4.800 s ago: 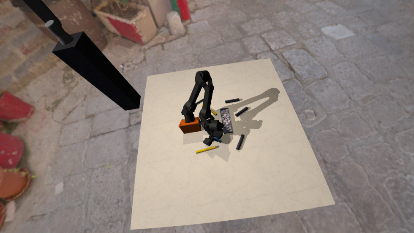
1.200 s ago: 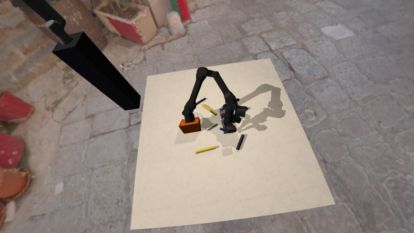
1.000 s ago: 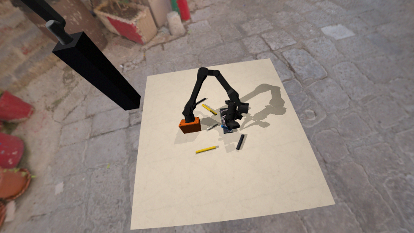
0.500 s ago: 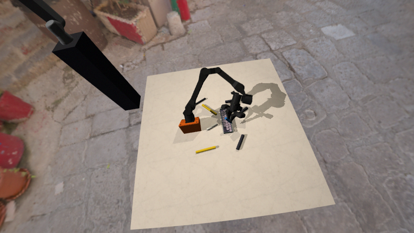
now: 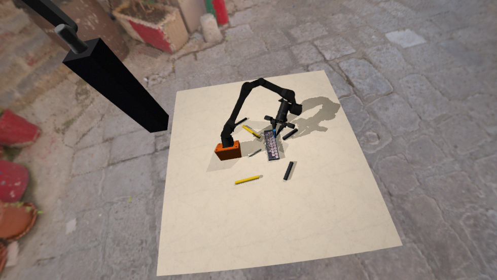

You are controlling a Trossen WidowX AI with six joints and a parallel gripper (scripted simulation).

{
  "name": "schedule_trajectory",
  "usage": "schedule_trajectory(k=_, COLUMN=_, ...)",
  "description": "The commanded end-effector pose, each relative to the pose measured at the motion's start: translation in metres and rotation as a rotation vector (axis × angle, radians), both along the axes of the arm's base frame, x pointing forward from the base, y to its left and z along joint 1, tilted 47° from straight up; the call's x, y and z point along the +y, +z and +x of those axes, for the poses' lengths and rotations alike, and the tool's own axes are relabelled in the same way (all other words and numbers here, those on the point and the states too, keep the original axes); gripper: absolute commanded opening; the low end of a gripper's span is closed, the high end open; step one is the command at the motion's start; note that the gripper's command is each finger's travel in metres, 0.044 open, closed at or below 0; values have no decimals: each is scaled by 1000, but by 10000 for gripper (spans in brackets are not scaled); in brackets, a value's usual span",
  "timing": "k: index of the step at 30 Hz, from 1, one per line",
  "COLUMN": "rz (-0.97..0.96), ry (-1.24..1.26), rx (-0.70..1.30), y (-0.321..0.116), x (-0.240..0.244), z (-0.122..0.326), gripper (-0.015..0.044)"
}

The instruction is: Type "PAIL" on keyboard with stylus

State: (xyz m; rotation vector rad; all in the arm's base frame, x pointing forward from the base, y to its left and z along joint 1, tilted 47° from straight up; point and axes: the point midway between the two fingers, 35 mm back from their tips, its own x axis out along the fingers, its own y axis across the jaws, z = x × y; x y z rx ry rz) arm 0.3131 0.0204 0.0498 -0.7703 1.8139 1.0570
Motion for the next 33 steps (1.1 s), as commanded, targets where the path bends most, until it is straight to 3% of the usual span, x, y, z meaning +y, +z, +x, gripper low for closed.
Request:
schedule_trajectory(k=1, rz=-8, ry=118, rx=29, y=16, x=8, z=1, gripper=0)
schedule_trajectory(k=25, rz=-6, ry=122, rx=31, y=-8, x=34, z=-1, gripper=0)
schedule_trajectory(k=28, rz=-6, ry=123, rx=30, y=-9, x=35, z=1, gripper=79)
schedule_trajectory(k=33, rz=-6, ry=123, rx=30, y=-10, x=36, z=2, gripper=81)
